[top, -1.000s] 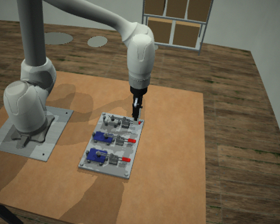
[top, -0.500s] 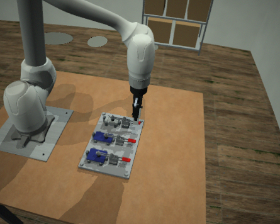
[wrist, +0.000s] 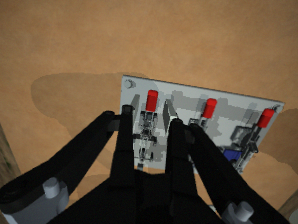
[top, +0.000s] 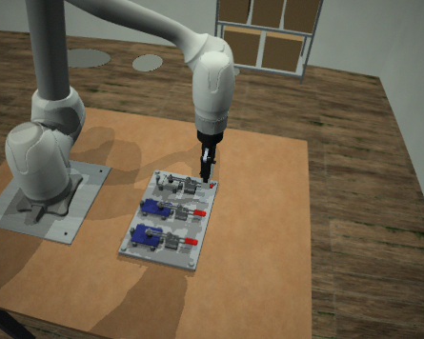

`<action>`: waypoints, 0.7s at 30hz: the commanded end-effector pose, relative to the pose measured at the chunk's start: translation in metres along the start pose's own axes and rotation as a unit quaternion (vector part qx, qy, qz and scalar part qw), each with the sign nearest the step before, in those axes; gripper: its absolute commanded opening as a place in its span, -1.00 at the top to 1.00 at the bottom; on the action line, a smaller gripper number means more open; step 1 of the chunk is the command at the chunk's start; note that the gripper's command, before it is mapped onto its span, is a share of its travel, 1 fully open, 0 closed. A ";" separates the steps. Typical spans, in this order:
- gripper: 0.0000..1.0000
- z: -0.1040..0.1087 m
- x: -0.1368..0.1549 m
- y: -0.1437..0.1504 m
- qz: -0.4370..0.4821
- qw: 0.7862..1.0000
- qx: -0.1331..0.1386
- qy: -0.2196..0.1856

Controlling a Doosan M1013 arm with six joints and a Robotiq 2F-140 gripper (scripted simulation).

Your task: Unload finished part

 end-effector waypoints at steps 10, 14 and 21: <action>0.44 -0.010 0.000 0.000 0.000 1.000 0.000 0.000; 0.44 -0.019 0.000 0.000 0.000 1.000 0.000 0.000; 0.44 -0.028 0.000 0.000 0.000 1.000 0.000 0.000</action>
Point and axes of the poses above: the point where the finger pads meet when closed, its own z axis back along the fingers, its own y axis across the jaws, x = y × z, the point moved 6 cm from there along z, back along the fingers, and after that the axes turned 1 degree about -z, right-handed, at the moved point
